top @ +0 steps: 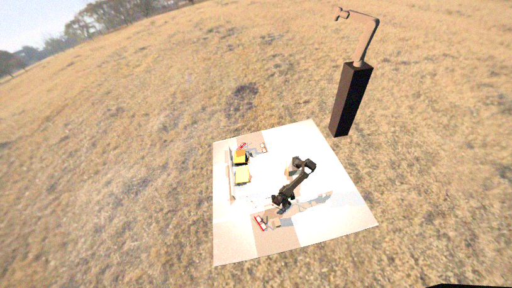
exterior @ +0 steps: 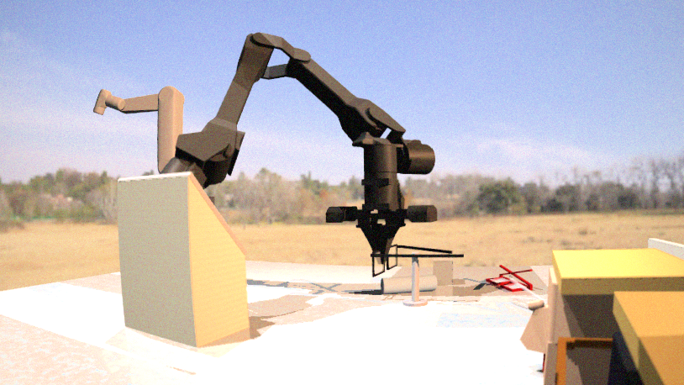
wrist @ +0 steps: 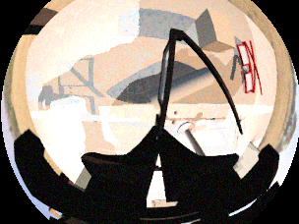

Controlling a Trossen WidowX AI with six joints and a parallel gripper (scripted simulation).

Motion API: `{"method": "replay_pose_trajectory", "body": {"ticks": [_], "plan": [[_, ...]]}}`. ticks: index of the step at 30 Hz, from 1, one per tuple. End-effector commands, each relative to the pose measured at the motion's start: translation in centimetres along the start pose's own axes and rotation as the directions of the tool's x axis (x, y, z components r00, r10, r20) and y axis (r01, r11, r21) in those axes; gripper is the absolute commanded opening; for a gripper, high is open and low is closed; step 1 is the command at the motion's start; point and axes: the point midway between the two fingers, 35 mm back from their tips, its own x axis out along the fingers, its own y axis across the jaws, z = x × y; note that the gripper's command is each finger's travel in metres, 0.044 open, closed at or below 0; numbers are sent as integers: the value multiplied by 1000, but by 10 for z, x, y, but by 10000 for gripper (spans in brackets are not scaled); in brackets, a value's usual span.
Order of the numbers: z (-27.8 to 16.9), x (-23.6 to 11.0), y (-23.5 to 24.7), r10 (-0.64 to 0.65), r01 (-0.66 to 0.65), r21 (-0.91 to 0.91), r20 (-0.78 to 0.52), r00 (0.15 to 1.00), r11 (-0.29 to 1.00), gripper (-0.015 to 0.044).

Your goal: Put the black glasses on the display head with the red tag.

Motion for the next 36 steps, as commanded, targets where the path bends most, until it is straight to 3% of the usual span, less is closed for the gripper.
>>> {"method": "replay_pose_trajectory", "body": {"ticks": [1,36], "plan": [[4,0,1,-2,2,0,0,1000,1000,0],[-2,-3,0,-2,2,0,-1,1000,1000,0]]}}
